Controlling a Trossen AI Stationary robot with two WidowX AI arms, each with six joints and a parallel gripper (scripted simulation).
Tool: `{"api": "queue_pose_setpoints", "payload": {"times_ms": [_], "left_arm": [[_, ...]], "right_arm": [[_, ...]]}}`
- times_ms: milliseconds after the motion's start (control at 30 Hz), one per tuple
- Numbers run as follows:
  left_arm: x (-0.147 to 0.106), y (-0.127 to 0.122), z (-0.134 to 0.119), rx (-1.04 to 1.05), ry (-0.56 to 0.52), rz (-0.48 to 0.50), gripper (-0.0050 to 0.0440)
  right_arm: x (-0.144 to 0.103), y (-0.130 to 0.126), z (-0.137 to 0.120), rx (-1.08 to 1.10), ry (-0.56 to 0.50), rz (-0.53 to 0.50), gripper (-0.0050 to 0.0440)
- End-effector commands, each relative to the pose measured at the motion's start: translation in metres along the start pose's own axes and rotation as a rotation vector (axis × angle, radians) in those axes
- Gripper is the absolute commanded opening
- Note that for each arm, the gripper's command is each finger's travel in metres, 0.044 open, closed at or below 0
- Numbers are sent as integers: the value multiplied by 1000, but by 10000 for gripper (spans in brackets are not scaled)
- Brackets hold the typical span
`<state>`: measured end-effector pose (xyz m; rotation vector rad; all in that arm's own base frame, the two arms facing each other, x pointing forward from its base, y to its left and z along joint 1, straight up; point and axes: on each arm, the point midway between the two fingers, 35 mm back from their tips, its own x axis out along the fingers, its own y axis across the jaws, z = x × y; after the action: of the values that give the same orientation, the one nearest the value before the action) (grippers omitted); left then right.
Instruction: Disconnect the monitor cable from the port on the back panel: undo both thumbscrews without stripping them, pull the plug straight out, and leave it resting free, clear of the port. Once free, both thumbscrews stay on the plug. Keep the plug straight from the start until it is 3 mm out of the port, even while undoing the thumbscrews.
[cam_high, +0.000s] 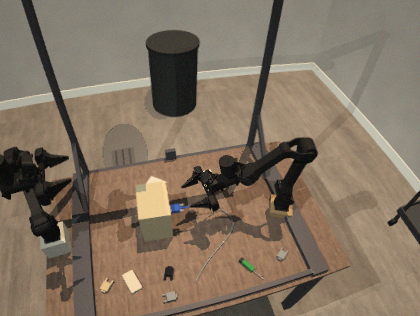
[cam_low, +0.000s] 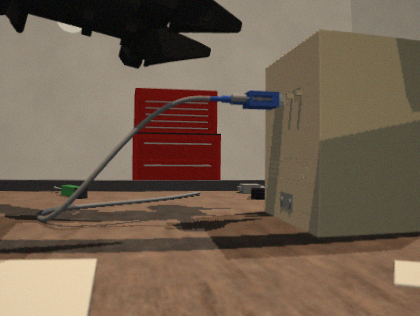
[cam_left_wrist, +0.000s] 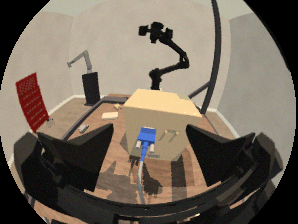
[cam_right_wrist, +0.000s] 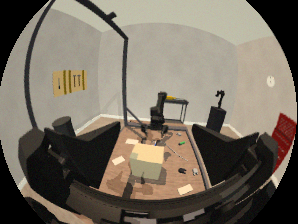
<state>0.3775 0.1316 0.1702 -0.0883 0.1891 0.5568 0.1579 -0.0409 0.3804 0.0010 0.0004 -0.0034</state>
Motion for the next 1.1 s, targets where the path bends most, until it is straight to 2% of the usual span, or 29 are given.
{"api": "queue_pose_setpoints", "payload": {"times_ms": [0,333,400,500,633,1067], "left_arm": [[-16,4,20,48,-63,-145,440],[-17,5,17,59,-72,-168,440],[-11,4,3,59,-72,-168,440],[-4,6,-32,64,-44,-167,440],[-2,7,-50,62,-52,-168,440],[-3,7,-57,59,-70,-168,440]], "right_arm": [[0,1,3,-7,-2,3,440],[0,1,3,-7,-2,3,440],[0,1,3,-7,-2,3,440],[0,1,3,-7,-2,3,440],[0,1,3,-7,-2,3,440],[0,1,3,-7,-2,3,440]]}}
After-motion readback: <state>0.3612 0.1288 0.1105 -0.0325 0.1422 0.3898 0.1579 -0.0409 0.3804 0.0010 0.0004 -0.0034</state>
